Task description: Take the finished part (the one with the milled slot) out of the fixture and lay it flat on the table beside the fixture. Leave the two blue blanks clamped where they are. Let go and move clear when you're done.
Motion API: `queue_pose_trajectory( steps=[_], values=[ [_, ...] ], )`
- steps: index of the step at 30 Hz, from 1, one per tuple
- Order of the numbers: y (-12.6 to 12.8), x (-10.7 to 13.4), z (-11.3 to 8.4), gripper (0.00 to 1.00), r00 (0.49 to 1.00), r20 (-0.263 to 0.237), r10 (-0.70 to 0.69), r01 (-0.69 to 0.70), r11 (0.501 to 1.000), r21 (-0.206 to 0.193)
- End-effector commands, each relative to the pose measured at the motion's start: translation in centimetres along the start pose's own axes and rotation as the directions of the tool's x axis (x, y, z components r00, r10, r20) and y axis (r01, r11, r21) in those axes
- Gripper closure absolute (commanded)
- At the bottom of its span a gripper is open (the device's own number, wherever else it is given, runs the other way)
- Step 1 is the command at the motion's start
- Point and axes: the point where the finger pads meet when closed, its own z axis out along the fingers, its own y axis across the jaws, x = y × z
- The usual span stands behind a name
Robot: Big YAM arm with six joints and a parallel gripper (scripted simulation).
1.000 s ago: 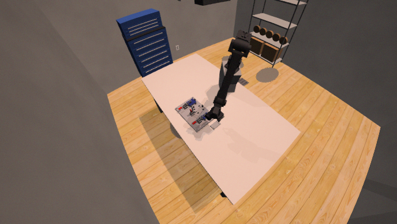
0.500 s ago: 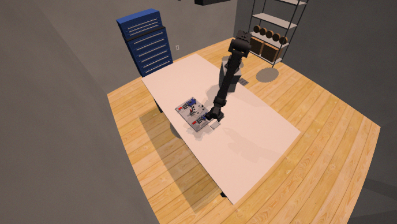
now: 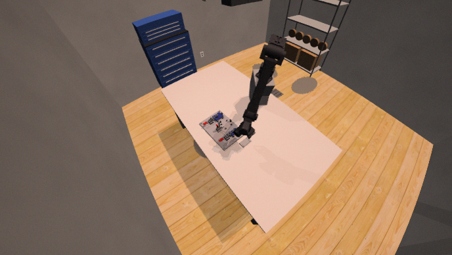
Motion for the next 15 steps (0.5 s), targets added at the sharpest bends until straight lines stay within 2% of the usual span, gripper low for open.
queue_pose_trajectory(
  steps=[1,15],
  values=[
    [0.6,-1.9,-1.6,0.26,0.999,0.041,-0.009,0.010,1.000,-0.019],
    [-0.1,-0.8,-2.2,0.26,1.000,0.021,-0.003,0.003,1.000,-0.008]
  ],
)
